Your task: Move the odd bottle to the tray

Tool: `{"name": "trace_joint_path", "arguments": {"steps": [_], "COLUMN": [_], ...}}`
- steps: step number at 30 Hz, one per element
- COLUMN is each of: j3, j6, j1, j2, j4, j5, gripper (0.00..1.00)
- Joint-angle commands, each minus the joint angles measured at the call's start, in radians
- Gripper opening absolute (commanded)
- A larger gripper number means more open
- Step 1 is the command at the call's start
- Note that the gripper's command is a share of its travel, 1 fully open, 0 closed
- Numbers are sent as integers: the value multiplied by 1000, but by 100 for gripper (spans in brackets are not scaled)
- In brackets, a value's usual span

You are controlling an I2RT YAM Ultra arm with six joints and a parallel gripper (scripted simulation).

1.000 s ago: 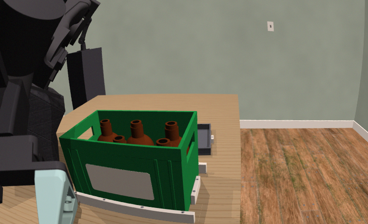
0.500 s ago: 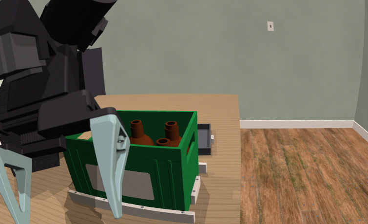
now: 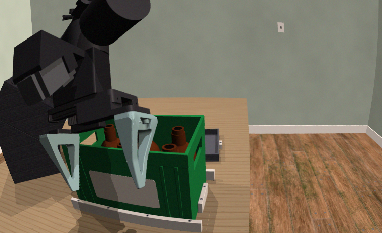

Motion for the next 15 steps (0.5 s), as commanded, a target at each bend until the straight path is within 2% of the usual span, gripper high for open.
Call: {"name": "trace_joint_path", "arguments": {"steps": [1, 12, 14, 15], "j3": [-39, -167, -167, -194], "j6": [108, 323, 323, 367], "j1": [-24, 22, 22, 18], "j2": [-79, -222, -222, -252], "j4": [-92, -268, -268, -302], "j5": [-28, -97, -97, -112], "gripper": [100, 100, 100, 100]}}
